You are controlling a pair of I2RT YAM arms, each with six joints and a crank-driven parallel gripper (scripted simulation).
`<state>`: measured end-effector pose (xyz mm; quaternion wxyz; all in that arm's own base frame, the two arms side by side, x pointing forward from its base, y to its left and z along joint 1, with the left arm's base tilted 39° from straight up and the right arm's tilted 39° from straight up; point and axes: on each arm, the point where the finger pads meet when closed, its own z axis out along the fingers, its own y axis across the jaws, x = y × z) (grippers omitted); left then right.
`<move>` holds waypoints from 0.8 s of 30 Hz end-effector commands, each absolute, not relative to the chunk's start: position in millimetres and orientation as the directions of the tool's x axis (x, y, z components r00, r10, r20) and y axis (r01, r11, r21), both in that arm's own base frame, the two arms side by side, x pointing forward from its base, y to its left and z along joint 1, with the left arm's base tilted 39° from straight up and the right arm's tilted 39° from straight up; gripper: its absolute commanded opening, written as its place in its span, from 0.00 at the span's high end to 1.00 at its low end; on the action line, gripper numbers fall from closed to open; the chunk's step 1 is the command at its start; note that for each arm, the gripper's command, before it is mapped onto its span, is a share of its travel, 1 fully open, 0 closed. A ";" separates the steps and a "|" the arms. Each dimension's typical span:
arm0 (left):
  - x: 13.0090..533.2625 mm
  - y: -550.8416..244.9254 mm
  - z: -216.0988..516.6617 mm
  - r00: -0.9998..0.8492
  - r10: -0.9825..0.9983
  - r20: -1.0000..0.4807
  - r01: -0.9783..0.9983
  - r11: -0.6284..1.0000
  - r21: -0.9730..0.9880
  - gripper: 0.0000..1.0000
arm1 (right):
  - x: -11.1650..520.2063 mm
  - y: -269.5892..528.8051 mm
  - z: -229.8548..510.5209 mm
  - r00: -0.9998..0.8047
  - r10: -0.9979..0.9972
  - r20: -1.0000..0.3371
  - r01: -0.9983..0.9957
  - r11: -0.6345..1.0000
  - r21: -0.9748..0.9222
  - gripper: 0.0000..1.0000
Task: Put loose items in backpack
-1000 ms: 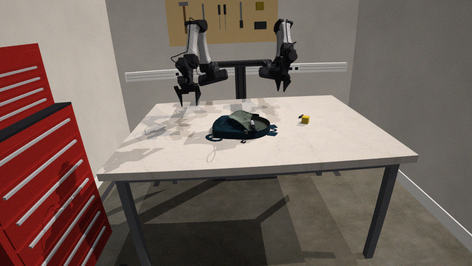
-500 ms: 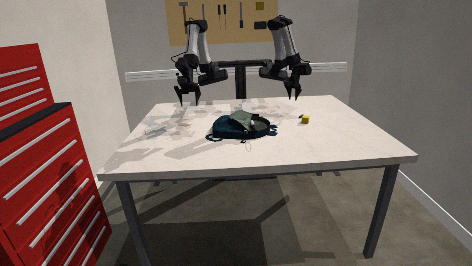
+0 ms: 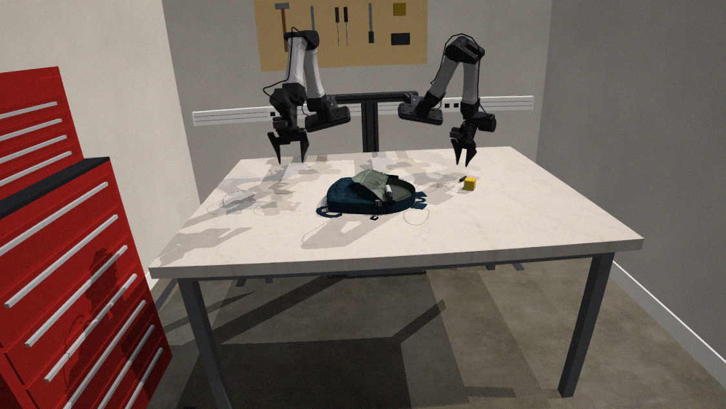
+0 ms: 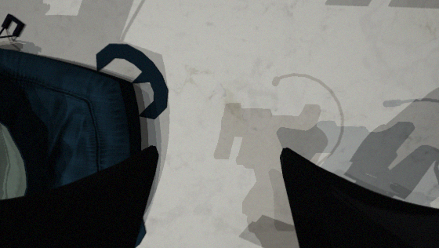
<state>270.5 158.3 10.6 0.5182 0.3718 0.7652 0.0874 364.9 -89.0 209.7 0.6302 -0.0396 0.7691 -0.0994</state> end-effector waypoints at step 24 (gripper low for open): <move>302.1 172.7 -3.2 -0.121 0.695 -0.709 0.482 0.665 0.570 0.56 | 365.6 -87.8 216.4 -0.185 -0.193 -0.964 0.064 0.976 -0.208 0.10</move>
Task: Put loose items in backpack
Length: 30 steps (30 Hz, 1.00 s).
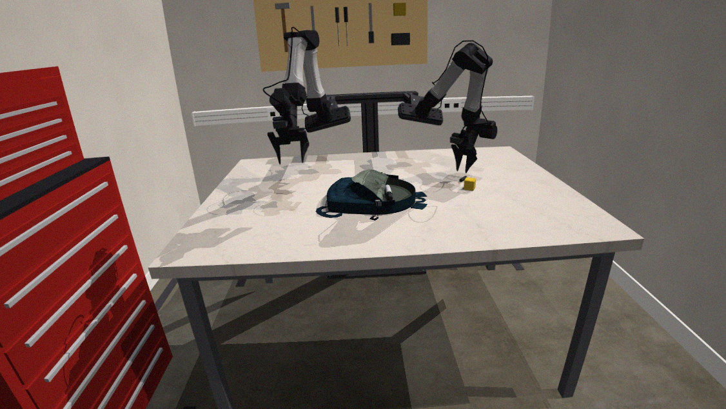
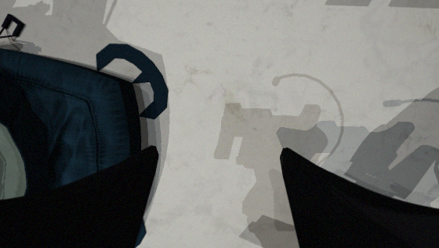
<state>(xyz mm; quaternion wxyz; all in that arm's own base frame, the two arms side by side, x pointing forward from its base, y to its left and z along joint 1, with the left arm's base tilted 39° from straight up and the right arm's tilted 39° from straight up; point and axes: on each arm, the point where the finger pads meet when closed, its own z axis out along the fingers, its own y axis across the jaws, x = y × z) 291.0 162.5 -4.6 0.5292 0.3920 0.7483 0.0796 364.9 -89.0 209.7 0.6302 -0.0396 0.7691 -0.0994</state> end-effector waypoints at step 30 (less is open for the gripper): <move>310.6 184.6 -20.9 -0.129 0.700 -0.702 0.472 0.666 0.577 0.75 | 365.6 -87.8 216.4 -0.185 -0.193 -0.964 0.064 0.976 -0.208 0.10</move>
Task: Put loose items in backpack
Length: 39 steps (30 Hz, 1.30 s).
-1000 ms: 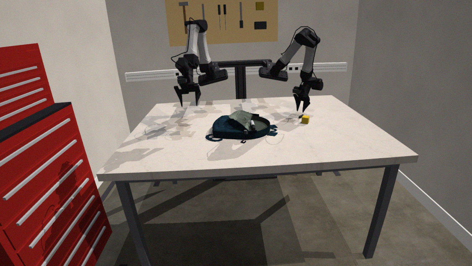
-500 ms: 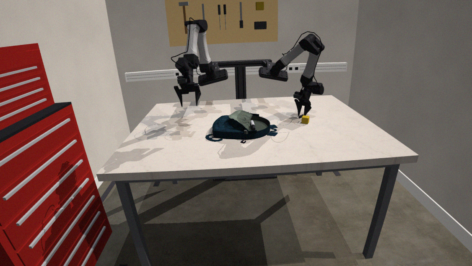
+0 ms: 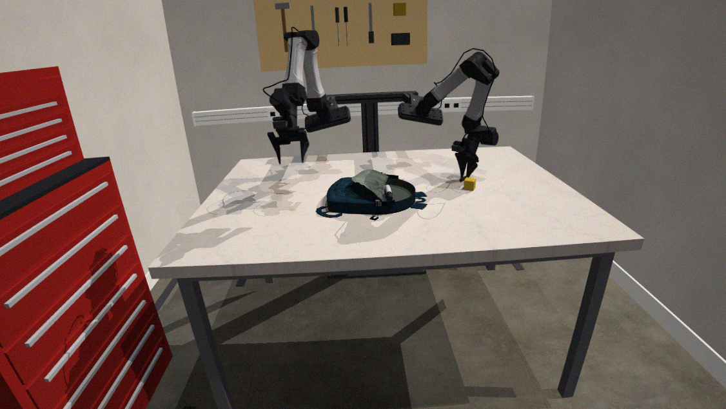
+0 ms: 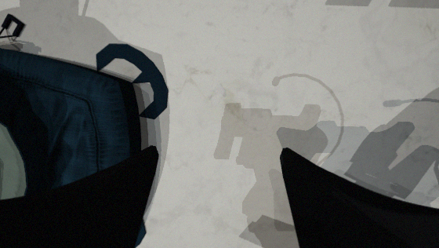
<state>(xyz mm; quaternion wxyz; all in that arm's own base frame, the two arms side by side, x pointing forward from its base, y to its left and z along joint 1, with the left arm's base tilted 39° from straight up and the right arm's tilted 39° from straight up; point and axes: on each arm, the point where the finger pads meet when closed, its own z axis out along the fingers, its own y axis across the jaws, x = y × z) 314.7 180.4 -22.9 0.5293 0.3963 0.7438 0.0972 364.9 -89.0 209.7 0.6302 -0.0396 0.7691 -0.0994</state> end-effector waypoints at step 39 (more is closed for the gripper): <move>280.8 174.5 29.7 -0.113 0.709 -0.696 0.467 0.656 0.592 0.93 | 365.6 -87.8 216.4 -0.185 -0.193 -0.964 0.064 0.976 -0.208 0.10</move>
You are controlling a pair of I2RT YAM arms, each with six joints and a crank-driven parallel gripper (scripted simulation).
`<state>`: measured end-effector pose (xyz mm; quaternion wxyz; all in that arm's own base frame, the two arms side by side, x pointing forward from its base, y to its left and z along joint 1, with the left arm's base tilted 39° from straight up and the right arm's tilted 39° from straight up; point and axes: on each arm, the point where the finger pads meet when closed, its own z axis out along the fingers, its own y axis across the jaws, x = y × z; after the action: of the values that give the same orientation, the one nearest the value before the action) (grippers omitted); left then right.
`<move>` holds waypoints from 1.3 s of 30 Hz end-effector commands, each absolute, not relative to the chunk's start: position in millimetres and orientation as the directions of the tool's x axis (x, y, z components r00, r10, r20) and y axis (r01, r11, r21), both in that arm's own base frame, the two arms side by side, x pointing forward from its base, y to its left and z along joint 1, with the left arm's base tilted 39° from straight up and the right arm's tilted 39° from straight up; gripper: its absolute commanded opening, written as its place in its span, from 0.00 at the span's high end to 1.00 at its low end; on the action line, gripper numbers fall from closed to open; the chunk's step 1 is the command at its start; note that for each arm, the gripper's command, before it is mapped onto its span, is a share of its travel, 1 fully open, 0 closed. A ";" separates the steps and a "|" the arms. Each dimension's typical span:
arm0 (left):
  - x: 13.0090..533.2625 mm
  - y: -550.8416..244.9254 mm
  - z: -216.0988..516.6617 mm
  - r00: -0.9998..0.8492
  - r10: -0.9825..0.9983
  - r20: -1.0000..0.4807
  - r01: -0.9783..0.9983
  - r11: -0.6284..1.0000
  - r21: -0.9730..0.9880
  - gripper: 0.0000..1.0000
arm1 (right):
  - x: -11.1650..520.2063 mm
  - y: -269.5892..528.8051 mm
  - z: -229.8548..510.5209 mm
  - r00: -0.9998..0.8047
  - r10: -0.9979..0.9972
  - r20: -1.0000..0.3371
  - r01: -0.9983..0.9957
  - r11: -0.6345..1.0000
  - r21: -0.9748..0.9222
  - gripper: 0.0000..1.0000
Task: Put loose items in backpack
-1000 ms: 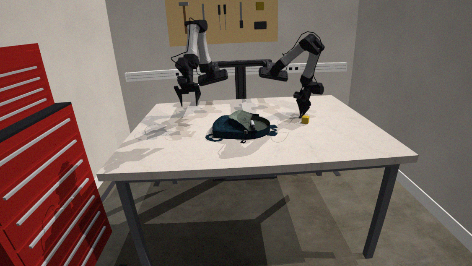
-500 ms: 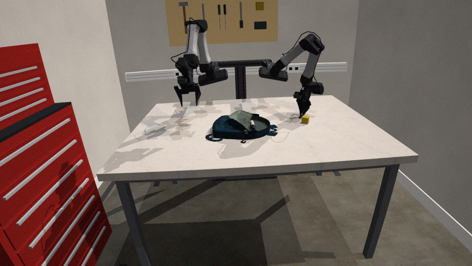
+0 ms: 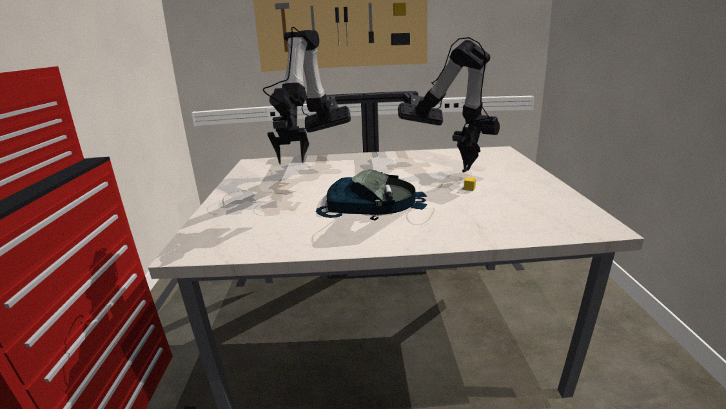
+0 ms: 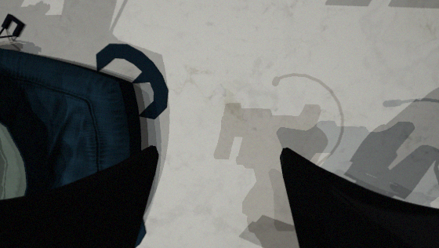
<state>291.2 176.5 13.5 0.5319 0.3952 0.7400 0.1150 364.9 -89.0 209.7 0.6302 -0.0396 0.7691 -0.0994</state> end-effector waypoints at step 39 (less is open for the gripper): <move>328.8 -9.3 85.4 -0.200 0.487 -0.850 0.268 0.862 0.431 0.93 | 365.6 -87.8 216.4 -0.185 -0.193 -0.964 0.064 0.976 -0.208 0.10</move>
<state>303.3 -11.4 82.7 0.5615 0.3774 0.7363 -0.0050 364.9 -89.0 209.7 0.6302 -0.0396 0.7691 -0.0994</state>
